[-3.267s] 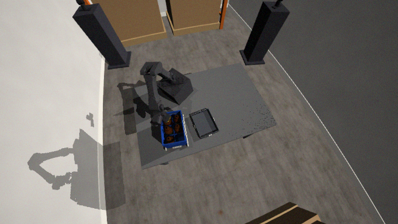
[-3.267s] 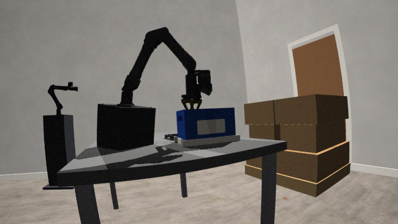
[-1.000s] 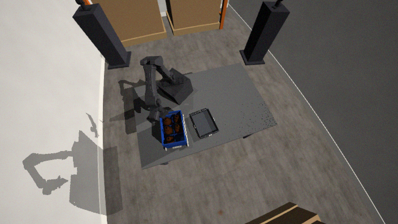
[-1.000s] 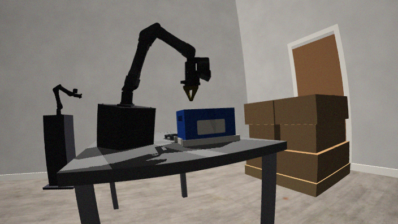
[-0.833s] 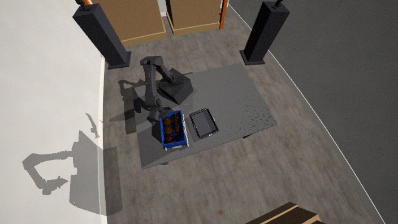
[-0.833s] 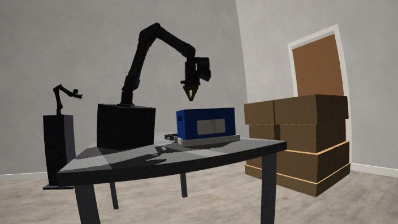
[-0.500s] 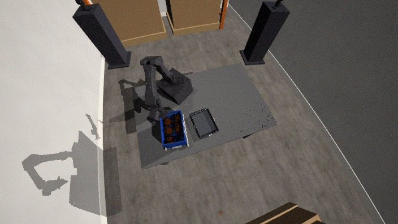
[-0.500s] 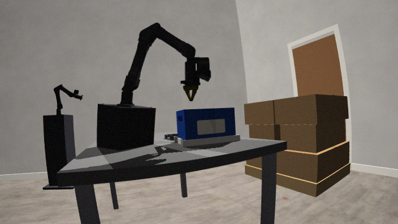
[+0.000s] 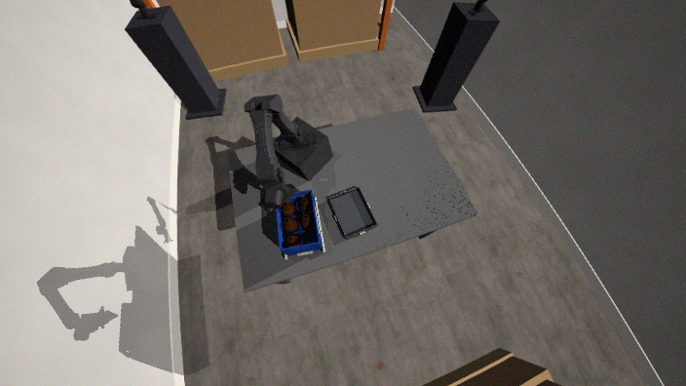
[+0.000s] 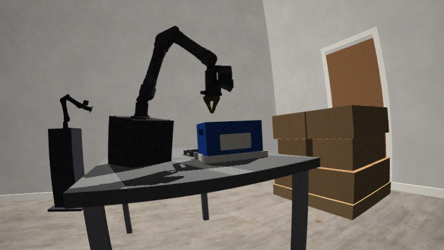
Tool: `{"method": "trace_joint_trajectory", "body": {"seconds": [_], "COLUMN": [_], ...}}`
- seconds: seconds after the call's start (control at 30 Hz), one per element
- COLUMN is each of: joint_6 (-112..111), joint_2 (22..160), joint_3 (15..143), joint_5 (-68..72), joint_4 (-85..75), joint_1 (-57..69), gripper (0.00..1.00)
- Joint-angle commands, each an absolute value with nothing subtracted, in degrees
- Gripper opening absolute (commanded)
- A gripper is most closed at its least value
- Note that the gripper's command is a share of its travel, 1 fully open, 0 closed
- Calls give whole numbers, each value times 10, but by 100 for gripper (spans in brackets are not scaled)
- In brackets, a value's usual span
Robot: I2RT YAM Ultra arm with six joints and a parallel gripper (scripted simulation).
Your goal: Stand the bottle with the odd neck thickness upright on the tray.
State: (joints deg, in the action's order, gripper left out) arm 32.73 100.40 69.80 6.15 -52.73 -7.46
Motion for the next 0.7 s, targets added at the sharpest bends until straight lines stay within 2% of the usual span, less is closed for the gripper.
{"method": "trace_joint_trajectory", "body": {"seconds": [0.0, 0.17, 0.67], "joint_6": [395, 463, 469], "joint_2": [973, 961, 961], "joint_3": [668, 644, 643], "joint_5": [66, 75, 80], "joint_4": [-518, -511, -511], "joint_1": [-8, 59, 63], "gripper": [0, 0, 0]}}
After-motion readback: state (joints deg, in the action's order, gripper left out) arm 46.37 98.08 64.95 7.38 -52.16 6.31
